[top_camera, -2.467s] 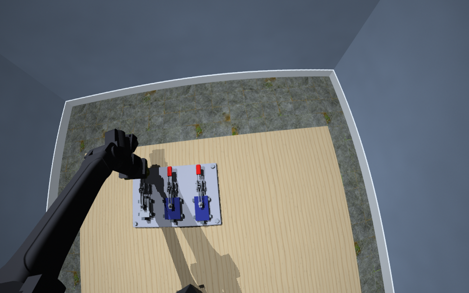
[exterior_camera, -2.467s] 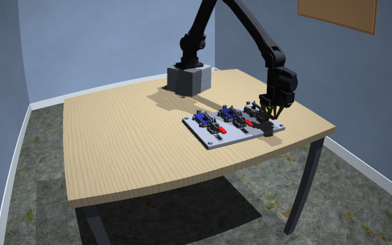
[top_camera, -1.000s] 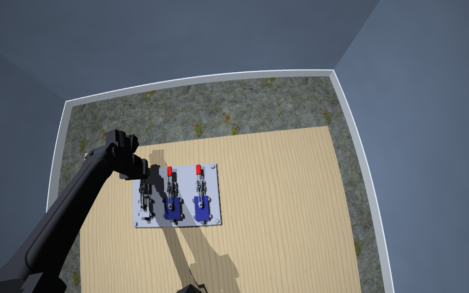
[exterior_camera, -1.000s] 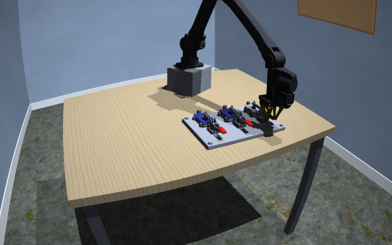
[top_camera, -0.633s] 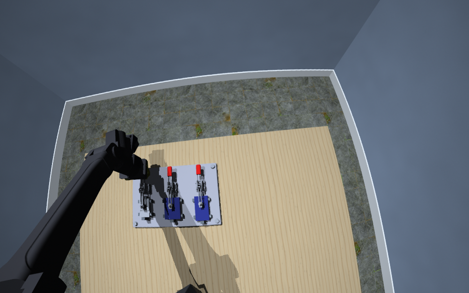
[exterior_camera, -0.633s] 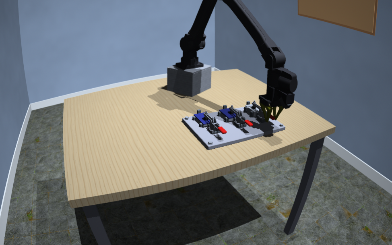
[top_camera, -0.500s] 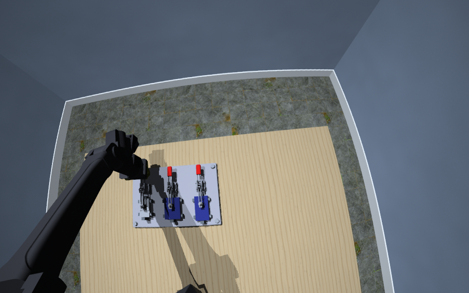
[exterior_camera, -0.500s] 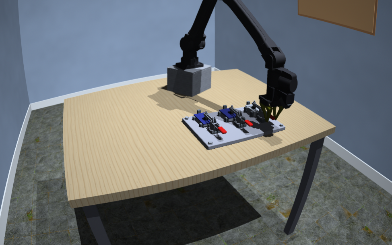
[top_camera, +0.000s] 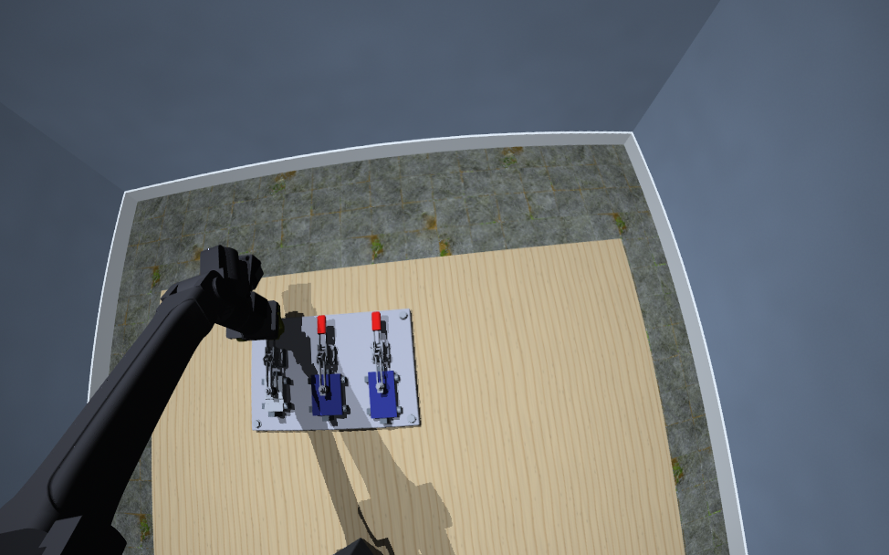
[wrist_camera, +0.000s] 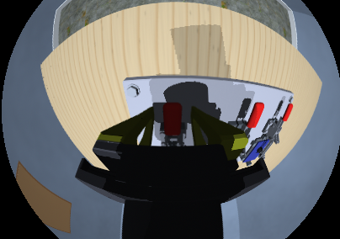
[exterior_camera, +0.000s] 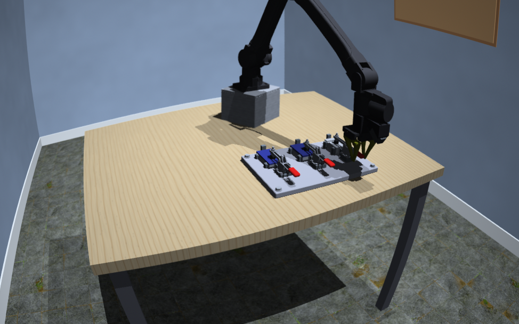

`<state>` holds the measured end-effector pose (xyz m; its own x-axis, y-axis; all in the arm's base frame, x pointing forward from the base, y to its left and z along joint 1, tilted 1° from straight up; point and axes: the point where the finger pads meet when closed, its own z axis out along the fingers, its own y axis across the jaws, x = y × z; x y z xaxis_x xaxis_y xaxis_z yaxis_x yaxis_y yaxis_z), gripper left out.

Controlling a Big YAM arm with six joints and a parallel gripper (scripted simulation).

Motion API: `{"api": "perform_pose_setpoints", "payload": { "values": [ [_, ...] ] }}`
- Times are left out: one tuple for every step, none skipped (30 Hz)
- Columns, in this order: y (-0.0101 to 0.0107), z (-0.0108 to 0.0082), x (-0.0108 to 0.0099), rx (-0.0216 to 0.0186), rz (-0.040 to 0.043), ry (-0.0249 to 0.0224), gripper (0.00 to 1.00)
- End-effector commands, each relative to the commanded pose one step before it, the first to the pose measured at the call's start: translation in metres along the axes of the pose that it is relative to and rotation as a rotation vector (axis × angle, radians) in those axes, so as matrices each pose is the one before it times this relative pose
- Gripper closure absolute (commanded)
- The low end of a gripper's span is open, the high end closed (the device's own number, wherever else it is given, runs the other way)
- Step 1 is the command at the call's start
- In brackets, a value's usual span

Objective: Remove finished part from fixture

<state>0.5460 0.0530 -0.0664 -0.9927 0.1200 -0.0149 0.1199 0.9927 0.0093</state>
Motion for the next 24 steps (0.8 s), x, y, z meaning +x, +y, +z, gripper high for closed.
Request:
{"api": "perform_pose_setpoints", "payload": {
  "values": [
    [0.01036, -0.00578, -0.02244, -0.00882, 0.00179, -0.02633, 0.55],
    [0.00000, 0.00000, 0.00000, 0.00000, 0.00000, 0.00000, 0.55],
    [0.00000, 0.00000, 0.00000, 0.00000, 0.00000, 0.00000, 0.55],
    [0.00000, 0.00000, 0.00000, 0.00000, 0.00000, 0.00000, 0.55],
    [0.00000, 0.00000, 0.00000, 0.00000, 0.00000, 0.00000, 0.55],
    [0.00013, -0.00002, -0.00003, -0.00002, -0.00022, -0.00012, 1.00],
    [0.00013, -0.00002, -0.00003, -0.00002, -0.00025, -0.00012, 1.00],
    [0.00013, -0.00002, -0.00003, -0.00002, -0.00022, -0.00012, 1.00],
    [0.00013, -0.00003, -0.00010, -0.00002, -0.00023, -0.00044, 1.00],
    [0.00044, -0.00001, -0.00194, -0.00180, -0.00007, -0.00790, 1.00],
    [0.00026, -0.00003, -0.00058, -0.00056, -0.00024, -0.00251, 1.00],
    [0.00017, -0.00003, -0.00021, -0.00022, -0.00023, -0.00103, 1.00],
    [0.00017, -0.00003, -0.00021, -0.00022, -0.00023, -0.00103, 1.00],
    [0.00017, -0.00003, -0.00021, -0.00022, -0.00023, -0.00103, 1.00],
    [0.00000, 0.00000, 0.00000, 0.00000, 0.00000, 0.00000, 1.00],
    [0.00000, 0.00000, 0.00000, 0.00000, 0.00000, 0.00000, 1.00],
    [0.00017, -0.00003, -0.00021, -0.00022, -0.00023, -0.00103, 1.00],
    [0.00017, -0.00003, -0.00021, -0.00022, -0.00023, -0.00103, 1.00],
    [0.00017, -0.00003, -0.00021, -0.00022, -0.00023, -0.00103, 1.00],
    [0.00017, -0.00003, -0.00021, -0.00022, -0.00023, -0.00103, 1.00],
    [0.00017, -0.00003, -0.00021, -0.00022, -0.00023, -0.00103, 1.00],
    [0.00017, -0.00003, -0.00021, -0.00022, -0.00023, -0.00103, 1.00],
    [0.00017, -0.00003, -0.00021, -0.00023, -0.00023, -0.00103, 1.00],
    [0.00017, -0.00003, -0.00021, -0.00023, -0.00023, -0.00103, 1.00]
  ]
}}
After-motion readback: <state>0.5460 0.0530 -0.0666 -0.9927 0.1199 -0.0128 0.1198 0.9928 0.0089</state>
